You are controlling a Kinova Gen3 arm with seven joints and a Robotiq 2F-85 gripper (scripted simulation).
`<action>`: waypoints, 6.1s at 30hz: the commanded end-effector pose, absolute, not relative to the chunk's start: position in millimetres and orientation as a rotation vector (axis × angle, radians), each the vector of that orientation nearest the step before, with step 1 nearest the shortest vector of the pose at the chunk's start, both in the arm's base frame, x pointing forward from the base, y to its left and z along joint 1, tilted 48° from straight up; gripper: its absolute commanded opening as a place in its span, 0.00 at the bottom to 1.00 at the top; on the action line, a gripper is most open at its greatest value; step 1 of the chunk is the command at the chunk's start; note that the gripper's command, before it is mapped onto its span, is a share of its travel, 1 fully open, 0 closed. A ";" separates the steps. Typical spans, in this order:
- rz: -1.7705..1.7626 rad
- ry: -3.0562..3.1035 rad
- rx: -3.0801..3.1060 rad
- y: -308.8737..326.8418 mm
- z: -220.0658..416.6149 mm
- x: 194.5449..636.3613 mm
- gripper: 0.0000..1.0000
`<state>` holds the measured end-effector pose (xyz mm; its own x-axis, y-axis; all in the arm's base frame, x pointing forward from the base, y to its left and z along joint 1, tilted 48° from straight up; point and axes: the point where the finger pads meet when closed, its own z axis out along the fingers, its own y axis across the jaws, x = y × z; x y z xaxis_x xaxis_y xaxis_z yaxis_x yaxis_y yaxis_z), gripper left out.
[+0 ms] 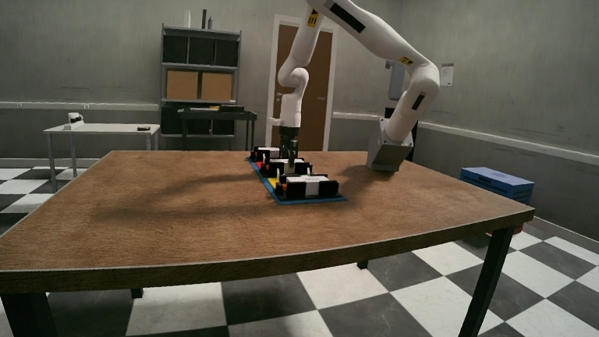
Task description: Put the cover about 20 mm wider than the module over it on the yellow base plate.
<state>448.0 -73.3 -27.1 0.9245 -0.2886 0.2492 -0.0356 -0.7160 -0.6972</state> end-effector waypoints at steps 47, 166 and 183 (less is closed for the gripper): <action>-0.446 0.230 -2.340 -71.2 -30.0 450.0 0.00; -0.446 0.230 -2.340 -108.7 9.8 427.4 0.00; -0.446 0.230 -2.340 -116.3 17.9 422.9 0.00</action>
